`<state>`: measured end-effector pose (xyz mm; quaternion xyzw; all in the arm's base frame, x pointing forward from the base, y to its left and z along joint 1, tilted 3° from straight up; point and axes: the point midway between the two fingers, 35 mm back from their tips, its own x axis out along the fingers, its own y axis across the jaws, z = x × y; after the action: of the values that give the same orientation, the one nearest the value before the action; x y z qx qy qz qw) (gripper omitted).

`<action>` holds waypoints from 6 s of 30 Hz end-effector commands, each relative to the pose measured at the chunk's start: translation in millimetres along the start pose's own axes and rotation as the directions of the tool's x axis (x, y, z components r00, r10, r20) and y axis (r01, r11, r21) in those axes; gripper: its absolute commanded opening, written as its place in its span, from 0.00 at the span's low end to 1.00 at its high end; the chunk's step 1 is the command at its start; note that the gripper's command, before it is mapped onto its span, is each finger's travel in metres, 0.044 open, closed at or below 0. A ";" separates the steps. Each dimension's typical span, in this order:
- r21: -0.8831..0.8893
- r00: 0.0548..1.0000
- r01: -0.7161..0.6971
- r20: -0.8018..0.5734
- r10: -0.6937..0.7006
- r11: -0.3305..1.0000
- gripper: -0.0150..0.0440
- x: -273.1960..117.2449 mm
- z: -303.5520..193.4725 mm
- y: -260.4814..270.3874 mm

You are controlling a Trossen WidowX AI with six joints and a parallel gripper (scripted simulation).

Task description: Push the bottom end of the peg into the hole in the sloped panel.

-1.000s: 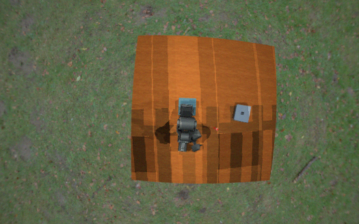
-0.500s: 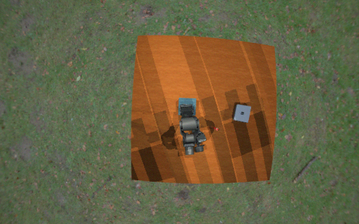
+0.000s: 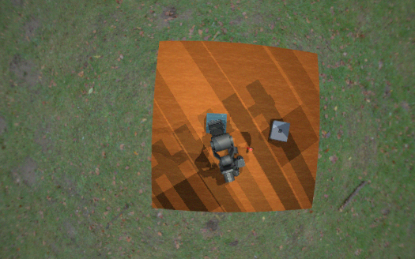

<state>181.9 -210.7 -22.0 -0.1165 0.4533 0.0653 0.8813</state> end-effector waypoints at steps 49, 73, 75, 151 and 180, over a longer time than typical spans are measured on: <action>0.497 0.858 0.141 -0.493 0.145 0.856 1.00 6.5 105.9 45.7; 0.513 0.810 0.268 -0.578 0.097 0.815 1.00 10.8 120.5 61.0; 0.513 0.810 0.268 -0.578 0.097 0.815 1.00 13.6 118.6 61.3; 0.512 0.811 0.267 -0.577 0.096 0.816 0.25 -19.4 138.9 62.8; 0.447 0.872 0.236 -0.489 0.014 0.863 0.25 -6.8 179.3 81.4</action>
<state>296.2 -87.0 67.3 0.0764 0.6589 -0.1338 0.7363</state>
